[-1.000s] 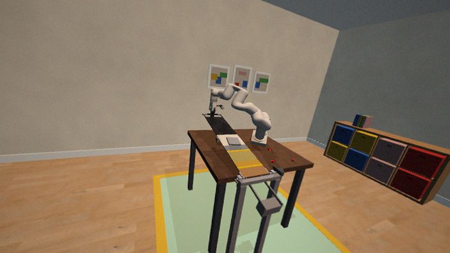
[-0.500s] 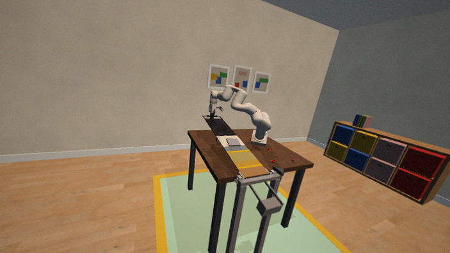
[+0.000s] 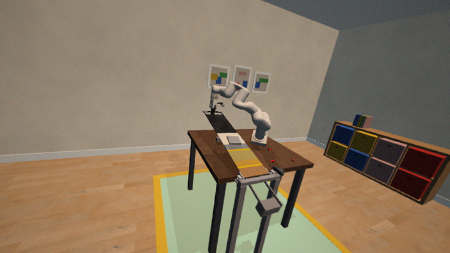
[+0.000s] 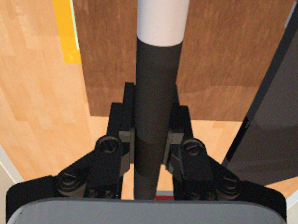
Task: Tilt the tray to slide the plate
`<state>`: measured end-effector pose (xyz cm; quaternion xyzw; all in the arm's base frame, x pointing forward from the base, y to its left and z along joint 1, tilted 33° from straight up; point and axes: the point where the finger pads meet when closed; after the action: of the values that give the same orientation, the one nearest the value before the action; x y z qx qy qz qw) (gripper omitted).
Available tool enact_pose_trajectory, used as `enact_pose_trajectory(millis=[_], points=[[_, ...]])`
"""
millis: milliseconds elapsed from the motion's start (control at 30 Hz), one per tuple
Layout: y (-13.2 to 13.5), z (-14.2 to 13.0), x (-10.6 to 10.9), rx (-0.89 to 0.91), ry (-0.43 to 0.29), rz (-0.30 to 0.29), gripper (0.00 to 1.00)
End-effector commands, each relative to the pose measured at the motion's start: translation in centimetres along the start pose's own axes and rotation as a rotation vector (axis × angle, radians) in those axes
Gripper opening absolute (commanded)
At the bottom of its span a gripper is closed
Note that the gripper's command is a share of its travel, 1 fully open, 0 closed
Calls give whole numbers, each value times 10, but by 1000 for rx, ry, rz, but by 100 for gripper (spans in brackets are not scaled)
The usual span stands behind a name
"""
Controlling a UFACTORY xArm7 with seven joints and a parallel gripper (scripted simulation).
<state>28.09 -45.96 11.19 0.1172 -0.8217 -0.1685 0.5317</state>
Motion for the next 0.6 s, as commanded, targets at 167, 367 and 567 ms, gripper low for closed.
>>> enact_pose_trajectory(millis=[167,367,567], points=[[-13,1,-51,0,4,6,0],[-13,1,-52,0,4,6,0],[-13,1,-53,0,4,6,0]])
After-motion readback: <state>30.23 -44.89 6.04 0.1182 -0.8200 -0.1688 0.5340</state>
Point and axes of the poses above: the point where the finger pads meet when closed, its own x axis back along the fingers, its own y axis across the jaws, z = x × y, and after that the axes turned 5 degrees about x, right-handed
